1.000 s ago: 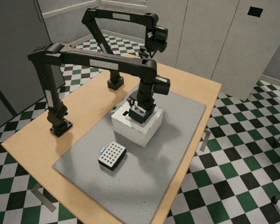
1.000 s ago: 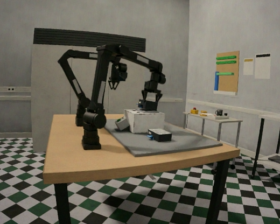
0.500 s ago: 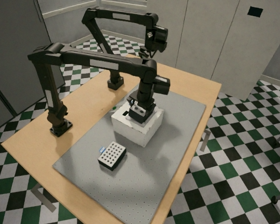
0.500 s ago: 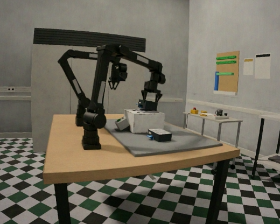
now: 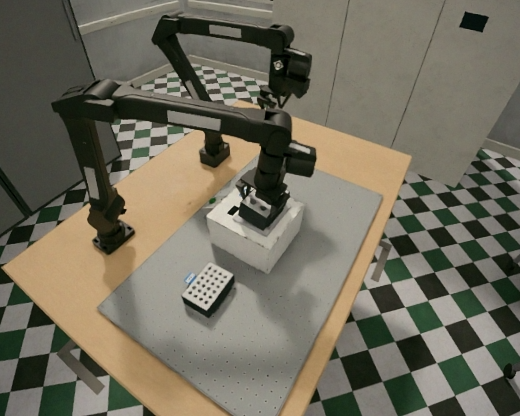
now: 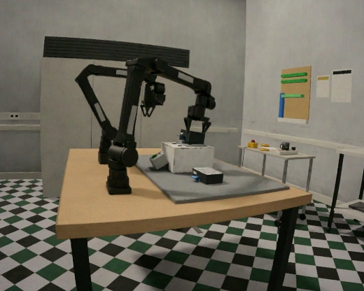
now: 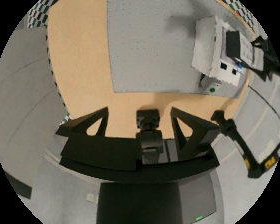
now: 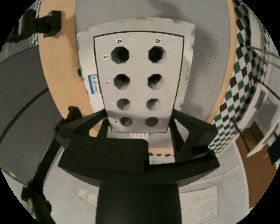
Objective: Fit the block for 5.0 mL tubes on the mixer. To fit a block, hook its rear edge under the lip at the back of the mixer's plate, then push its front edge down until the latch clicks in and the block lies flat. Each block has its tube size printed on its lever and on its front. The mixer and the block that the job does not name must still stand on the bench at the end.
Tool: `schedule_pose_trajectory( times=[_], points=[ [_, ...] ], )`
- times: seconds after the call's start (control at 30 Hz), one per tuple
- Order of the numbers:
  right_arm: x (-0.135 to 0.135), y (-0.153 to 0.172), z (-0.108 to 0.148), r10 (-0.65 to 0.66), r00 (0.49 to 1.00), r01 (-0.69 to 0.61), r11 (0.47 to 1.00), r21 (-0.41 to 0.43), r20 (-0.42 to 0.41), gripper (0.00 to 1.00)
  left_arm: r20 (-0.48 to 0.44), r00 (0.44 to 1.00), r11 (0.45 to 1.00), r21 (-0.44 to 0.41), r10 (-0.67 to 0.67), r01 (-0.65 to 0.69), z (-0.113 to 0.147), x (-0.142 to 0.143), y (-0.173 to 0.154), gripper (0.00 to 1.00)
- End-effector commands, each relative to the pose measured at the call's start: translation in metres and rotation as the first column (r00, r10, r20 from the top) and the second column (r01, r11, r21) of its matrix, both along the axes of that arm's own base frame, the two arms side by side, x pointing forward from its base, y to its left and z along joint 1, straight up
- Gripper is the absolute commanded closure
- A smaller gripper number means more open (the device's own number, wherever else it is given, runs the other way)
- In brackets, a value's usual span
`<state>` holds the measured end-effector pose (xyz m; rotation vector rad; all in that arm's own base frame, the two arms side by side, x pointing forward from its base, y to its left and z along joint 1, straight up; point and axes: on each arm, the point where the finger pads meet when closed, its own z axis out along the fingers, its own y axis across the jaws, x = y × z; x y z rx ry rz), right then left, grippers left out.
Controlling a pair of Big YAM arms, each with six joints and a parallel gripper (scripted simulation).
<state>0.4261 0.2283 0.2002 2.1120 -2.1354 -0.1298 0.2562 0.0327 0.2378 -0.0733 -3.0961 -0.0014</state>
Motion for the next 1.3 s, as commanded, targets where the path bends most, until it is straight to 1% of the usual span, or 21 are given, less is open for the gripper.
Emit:
schedule_pose_trajectory(
  times=[0.0,0.3,0.4,0.5,1.0,1.27],
  points=[
    [0.02,0.013,0.067,-0.002,0.992,-0.007,0.997,0.074,0.13,1.0,0.019,1.0,1.0,0.004,0.013,-0.013,0.004,0.005,0.003,0.0],
    [0.019,0.013,0.07,-0.002,0.991,-0.009,0.997,0.077,0.136,1.0,0.046,0.999,1.0,0.007,0.013,-0.013,0.015,0.012,0.004,0.0],
    [0.019,0.014,0.06,-0.001,0.991,-0.009,0.997,0.077,0.137,1.0,0.058,0.998,1.0,0.009,0.012,-0.013,0.019,0.015,0.004,0.0],
    [0.018,0.013,0.056,0.0,0.992,-0.009,0.997,0.073,0.13,1.0,0.07,0.997,1.0,0.01,0.012,-0.013,0.024,0.017,0.005,0.0],
    [0.007,0.008,0.037,0.004,0.996,-0.009,0.998,0.057,0.092,1.0,0.082,0.997,1.0,0.012,0.012,-0.013,0.029,0.02,0.005,0.0],
    [0.001,0.006,0.028,0.006,0.997,-0.009,0.999,0.048,0.072,1.0,0.069,0.998,1.0,0.011,0.012,-0.013,0.024,0.017,0.005,0.0]
  ],
)
